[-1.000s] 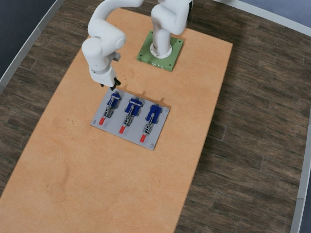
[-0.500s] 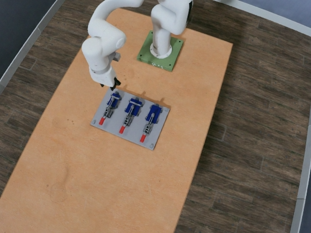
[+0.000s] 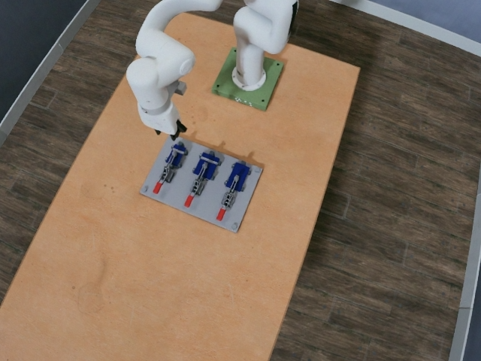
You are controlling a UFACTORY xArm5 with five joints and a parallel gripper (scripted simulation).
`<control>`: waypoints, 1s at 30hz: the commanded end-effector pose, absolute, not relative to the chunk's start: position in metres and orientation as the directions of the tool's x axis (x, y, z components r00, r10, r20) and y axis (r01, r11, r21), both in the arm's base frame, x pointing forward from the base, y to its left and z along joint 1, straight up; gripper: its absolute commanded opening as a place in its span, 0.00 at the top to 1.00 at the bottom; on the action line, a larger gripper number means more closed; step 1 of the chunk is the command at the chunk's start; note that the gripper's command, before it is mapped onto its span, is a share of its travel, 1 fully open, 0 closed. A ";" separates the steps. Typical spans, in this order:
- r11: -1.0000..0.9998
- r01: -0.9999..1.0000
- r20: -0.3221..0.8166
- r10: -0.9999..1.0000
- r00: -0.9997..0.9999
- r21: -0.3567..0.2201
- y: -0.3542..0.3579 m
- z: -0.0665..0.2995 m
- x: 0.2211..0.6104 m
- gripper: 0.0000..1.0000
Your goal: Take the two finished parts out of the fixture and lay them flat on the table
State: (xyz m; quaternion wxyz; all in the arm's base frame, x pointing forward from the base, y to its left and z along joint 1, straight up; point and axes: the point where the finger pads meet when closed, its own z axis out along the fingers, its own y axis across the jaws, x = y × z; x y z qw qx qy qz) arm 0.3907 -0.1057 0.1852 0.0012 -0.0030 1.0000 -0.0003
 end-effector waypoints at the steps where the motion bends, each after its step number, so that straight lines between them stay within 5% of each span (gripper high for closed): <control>1: 1.000 -0.006 -0.006 -0.006 -1.000 -0.002 -0.106 0.187 0.392 0.52; 30: 1.000 -0.006 -0.006 -0.006 -1.000 -0.002 -0.106 0.187 0.392 0.52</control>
